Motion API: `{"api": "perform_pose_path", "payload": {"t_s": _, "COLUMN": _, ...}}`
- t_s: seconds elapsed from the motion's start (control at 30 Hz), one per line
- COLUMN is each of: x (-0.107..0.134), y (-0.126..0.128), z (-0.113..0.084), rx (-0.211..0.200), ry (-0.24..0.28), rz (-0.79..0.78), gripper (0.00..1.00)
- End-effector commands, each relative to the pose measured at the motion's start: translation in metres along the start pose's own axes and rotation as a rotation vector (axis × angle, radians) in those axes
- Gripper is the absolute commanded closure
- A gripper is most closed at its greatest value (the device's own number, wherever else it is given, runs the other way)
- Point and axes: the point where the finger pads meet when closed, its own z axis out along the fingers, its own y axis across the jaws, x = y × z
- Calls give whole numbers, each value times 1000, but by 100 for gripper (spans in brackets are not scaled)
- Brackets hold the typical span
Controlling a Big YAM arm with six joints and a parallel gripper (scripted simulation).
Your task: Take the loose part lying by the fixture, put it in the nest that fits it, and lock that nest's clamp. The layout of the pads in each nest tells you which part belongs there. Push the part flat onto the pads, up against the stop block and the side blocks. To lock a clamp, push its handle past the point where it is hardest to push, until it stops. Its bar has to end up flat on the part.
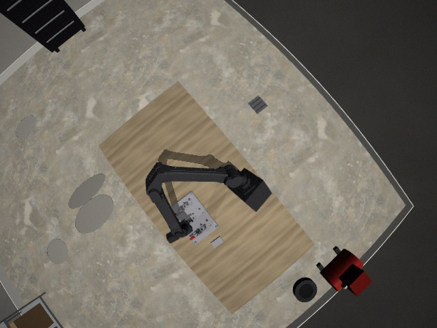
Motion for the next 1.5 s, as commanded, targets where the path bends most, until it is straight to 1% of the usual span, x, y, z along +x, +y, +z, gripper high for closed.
{"api": "perform_pose_path", "payload": {"t_s": 0.0, "x": 7, "y": -2, "z": 15, "rx": 3, "ry": 22, "rz": 6, "gripper": 100}}
{"api": "perform_pose_path", "payload": {"t_s": 0.33, "x": 19, "y": -1, "z": 15, "rx": -1, "ry": 25, "rz": 2, "gripper": 100}}
{"api": "perform_pose_path", "payload": {"t_s": 0.4, "x": 22, "y": 0, "z": 15, "rx": -2, "ry": 33, "rz": -4, "gripper": 100}}
{"api": "perform_pose_path", "payload": {"t_s": 1.47, "x": 21, "y": 0, "z": 15, "rx": -2, "ry": 31, "rz": -3, "gripper": 100}}
